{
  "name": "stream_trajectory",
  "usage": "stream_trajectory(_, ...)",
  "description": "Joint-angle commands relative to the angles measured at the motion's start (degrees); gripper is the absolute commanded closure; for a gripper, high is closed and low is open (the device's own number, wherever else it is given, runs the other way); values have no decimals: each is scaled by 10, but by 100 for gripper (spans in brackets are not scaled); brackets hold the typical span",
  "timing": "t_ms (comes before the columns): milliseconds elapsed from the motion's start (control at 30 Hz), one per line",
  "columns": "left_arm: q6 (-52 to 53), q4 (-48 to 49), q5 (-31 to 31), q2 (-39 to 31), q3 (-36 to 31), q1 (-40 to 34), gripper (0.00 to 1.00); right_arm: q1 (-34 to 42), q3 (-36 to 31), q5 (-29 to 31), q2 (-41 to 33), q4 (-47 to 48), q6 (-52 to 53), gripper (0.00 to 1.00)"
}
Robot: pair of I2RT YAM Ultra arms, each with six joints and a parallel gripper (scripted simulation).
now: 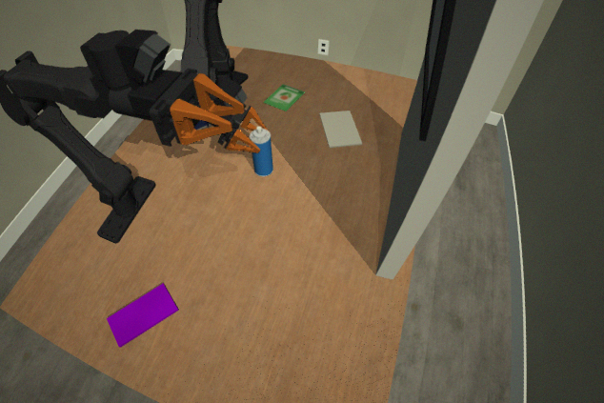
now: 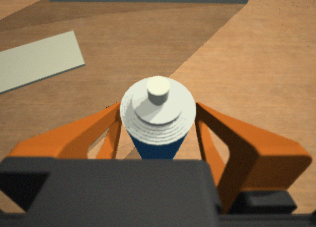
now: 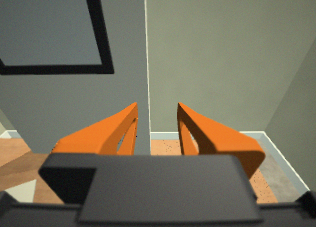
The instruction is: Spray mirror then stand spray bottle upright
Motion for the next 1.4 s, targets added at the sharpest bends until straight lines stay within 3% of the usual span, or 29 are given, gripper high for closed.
stream_trajectory(0, -4, -12, -8, -10, 21, -8, 36, -7, 24, 0, 1, 9, -2, 63)
stream_trajectory(367, -20, -24, -15, 5, -18, -14, 36, -7, 24, 0, 1, 9, -2, 63)
stream_trajectory(1367, -60, -49, -28, -3, 2, -33, 36, -7, 24, 0, 1, 9, -2, 63)
